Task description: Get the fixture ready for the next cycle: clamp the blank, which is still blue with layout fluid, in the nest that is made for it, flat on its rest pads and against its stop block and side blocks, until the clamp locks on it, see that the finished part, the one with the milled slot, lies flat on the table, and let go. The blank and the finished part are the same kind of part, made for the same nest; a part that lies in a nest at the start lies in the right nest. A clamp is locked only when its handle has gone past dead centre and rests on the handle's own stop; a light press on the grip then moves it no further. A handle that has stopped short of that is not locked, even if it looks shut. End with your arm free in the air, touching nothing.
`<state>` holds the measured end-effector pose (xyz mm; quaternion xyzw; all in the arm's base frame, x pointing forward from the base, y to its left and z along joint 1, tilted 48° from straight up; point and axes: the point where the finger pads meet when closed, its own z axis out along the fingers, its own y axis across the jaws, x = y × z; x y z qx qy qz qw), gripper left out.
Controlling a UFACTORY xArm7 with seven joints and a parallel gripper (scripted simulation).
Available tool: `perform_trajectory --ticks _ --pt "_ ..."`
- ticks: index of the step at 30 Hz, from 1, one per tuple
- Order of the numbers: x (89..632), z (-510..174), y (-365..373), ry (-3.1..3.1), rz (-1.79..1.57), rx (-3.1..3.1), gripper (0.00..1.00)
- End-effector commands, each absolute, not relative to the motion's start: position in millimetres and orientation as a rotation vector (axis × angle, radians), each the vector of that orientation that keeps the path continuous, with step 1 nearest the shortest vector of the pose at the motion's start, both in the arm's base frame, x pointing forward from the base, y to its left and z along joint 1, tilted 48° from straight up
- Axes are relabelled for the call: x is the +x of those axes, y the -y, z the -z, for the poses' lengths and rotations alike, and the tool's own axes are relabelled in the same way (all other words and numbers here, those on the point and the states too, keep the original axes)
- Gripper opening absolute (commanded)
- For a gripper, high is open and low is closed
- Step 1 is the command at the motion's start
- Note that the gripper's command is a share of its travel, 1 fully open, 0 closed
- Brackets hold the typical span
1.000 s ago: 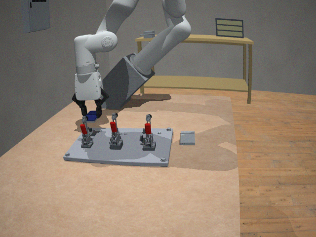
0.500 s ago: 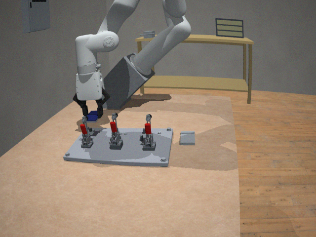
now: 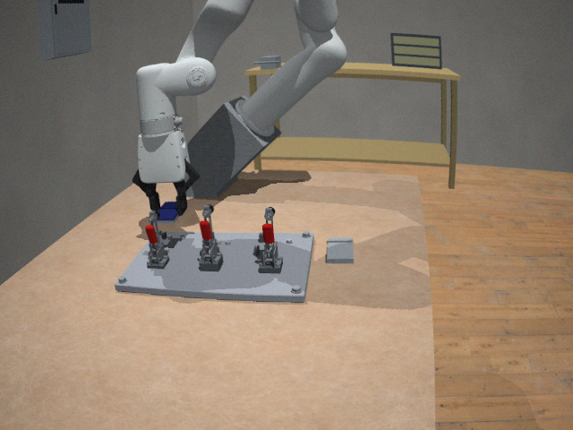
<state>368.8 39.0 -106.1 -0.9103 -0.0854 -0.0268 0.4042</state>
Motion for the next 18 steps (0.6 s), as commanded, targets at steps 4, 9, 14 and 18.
perform_trajectory --ticks 4,9,14,18 --pt "371 111 -43 0.213 0.072 -2.302 0.0" --pt "371 118 -51 0.213 0.072 -2.302 0.0" --pt "372 124 -57 0.213 0.072 -2.302 0.0" --pt "372 125 -58 0.213 0.072 -2.302 0.0"
